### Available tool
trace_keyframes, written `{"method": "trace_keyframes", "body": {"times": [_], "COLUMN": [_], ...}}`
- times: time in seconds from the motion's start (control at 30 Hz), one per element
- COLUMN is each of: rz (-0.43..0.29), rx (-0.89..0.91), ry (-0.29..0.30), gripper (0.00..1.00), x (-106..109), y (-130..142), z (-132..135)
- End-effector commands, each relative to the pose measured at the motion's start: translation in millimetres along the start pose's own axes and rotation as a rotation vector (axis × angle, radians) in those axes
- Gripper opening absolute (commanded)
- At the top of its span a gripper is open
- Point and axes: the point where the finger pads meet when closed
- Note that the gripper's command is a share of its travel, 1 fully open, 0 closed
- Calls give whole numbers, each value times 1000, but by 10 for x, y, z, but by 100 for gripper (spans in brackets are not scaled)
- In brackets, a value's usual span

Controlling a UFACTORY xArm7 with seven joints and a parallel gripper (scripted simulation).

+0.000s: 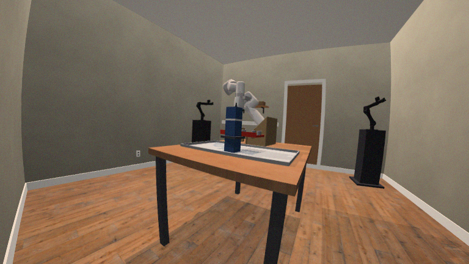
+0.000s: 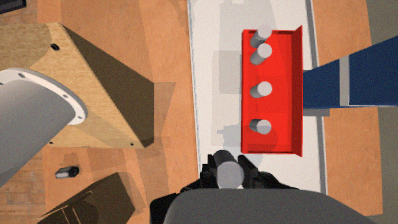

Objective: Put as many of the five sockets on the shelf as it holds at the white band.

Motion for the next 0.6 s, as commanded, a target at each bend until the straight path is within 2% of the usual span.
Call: {"method": "trace_keyframes", "body": {"times": [0.0,0.33,0.4,0.47,0.53,0.57], "rz": [-1,-1,-6,-6,-12,-12], "rx": [0,0,0,0,-1,-1], "ry": [6,8,13,13,17,17], "gripper": [0,0,0,0,0,0], "x": [170,176,203,203,234,234], "y": [-32,25,322,322,858,858], "z": [-300,-297,-298,-298,-375,-375]}}
Point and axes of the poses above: the point where the finger pads meet when closed, its own x axis back along the fingers, its own z axis across the jaws, y = z × x, and after that the axes turned 13 degrees about x, right-handed
